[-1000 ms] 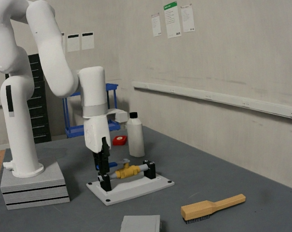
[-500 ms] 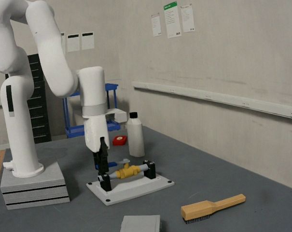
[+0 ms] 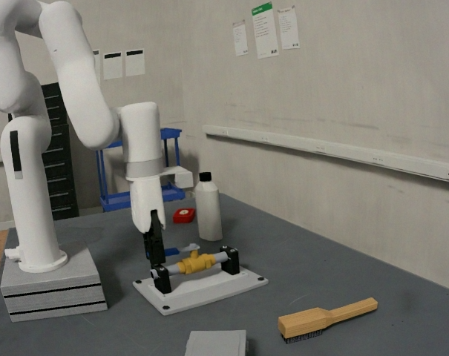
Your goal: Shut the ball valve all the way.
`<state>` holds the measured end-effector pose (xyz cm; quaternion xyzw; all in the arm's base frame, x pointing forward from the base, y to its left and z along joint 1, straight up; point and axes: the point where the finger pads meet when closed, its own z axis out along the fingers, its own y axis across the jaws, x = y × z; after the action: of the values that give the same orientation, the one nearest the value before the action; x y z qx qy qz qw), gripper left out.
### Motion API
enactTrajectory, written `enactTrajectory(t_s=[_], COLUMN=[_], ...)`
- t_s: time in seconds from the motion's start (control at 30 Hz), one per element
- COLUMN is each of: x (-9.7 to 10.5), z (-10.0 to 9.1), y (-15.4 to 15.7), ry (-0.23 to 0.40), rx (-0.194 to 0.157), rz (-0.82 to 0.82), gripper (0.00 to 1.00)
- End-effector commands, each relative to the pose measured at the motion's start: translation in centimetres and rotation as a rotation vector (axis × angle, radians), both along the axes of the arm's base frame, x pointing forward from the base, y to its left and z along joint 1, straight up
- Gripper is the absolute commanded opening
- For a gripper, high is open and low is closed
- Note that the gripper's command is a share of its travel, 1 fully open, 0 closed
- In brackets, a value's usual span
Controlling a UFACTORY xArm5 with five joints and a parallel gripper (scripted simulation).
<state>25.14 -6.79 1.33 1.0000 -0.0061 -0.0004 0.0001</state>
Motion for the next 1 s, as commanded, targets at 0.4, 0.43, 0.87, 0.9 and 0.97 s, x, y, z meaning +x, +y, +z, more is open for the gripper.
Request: enactTrajectory(t_s=[0.4,0.43,0.87,0.9,0.97], x=[0.1,0.1,0.2,0.2,0.2], z=[0.1,0.1,0.1,0.1,0.1], y=[0.8,0.8,1.4,1.5,1.5], ry=[-0.002,-0.002,-0.002,-0.002,-0.002], rx=[0.000,0.000,0.000,0.000,0.000], rz=[-0.100,-0.105,-0.183,-0.194,-0.194], gripper=[0.00,0.00,0.00,0.00,0.00])
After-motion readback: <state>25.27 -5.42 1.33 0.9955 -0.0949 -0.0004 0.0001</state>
